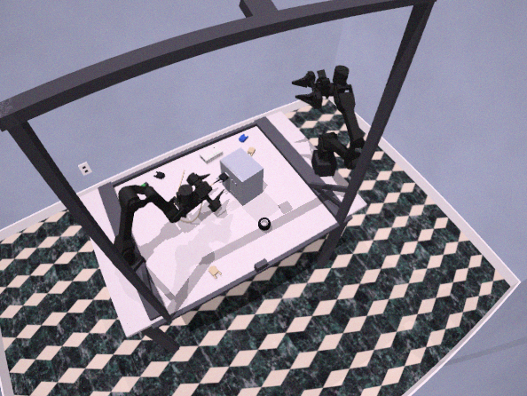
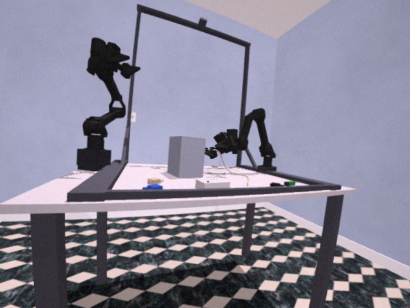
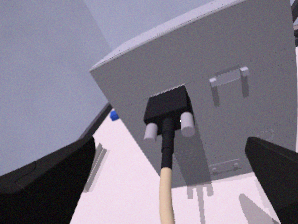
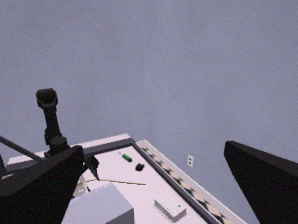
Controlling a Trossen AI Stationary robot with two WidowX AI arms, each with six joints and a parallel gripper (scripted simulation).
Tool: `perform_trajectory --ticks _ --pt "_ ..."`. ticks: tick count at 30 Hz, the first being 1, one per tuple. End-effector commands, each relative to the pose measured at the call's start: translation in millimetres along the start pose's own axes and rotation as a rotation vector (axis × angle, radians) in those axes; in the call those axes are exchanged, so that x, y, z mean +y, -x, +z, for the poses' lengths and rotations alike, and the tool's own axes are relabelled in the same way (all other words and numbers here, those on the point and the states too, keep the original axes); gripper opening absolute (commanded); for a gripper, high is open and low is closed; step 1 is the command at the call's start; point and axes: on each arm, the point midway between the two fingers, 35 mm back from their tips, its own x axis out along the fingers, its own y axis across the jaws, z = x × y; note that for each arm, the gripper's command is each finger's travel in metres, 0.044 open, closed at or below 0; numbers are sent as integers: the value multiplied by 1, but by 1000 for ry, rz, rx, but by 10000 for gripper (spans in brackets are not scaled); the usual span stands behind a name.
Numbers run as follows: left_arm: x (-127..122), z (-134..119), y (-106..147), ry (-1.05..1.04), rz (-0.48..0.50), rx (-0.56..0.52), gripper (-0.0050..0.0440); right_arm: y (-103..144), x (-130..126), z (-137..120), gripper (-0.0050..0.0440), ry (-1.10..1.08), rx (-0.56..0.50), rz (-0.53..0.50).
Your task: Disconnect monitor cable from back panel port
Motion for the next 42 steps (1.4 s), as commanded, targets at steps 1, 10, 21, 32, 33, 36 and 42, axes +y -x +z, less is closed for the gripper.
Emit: perform_trajectory --ticks 1,10,21,32,33,36,42 --pt "1 11 -6 -93 48 -4 440 0 1 3 440 4 -1 3" --pt "-2 13 -11 -280 121 43 440 0 1 3 440 4 -1 3" --pt "-8 17 -16 -533 208 130 440 0 1 3 440 4 -1 3" --pt "-14 20 -16 -732 265 216 440 0 1 3 440 4 -1 3" --pt "-15 20 -16 -748 269 223 440 0 1 3 440 4 -1 3" --pt "-16 21 -16 -790 279 243 440 0 1 3 440 4 -1 3" --pt "-18 21 -15 -833 289 265 440 0 1 3 440 4 -1 3"
